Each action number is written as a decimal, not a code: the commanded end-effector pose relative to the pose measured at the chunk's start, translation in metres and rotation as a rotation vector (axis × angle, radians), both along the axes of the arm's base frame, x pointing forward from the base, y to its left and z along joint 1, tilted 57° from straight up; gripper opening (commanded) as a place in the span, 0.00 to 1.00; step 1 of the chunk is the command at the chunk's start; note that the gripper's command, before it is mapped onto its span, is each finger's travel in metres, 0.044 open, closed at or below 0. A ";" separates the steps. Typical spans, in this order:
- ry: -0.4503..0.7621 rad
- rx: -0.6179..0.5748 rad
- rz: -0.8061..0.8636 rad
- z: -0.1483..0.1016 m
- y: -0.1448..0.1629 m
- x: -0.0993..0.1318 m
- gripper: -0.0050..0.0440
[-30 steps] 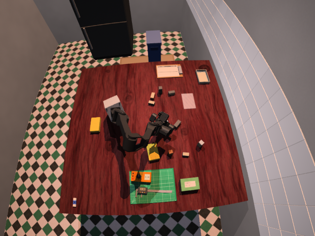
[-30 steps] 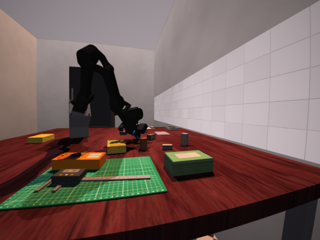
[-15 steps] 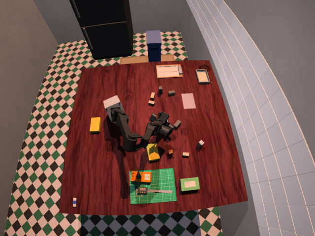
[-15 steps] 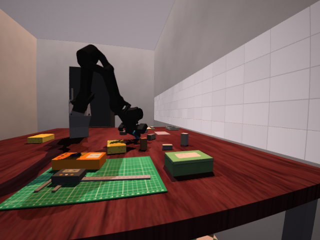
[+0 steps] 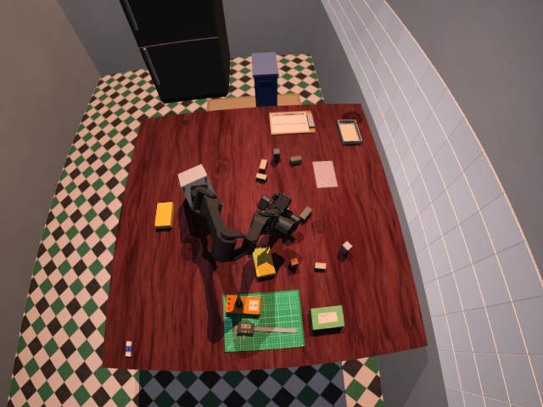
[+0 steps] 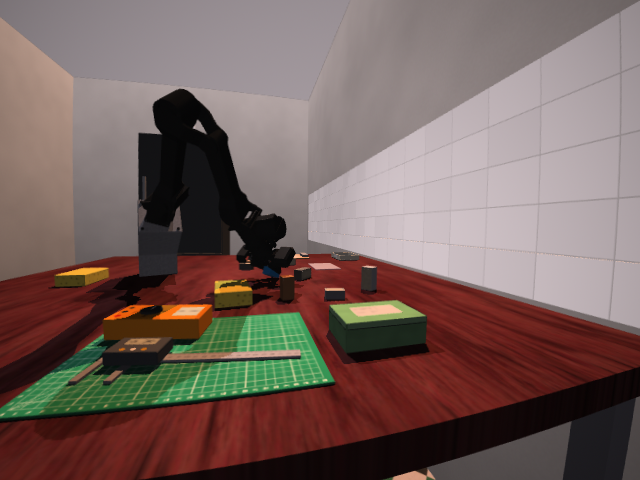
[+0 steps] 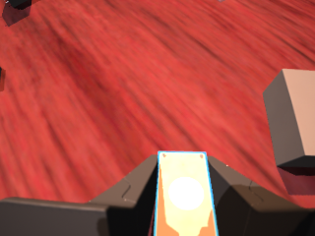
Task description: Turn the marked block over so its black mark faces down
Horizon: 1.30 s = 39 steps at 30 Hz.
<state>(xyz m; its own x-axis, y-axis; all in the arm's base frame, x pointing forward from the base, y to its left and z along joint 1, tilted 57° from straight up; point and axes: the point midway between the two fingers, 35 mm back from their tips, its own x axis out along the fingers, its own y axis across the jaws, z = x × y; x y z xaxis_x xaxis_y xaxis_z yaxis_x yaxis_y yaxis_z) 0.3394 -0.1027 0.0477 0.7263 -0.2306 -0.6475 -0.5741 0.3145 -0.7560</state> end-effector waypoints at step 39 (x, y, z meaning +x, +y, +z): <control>-0.010 -0.005 0.002 0.003 -0.001 0.002 1.00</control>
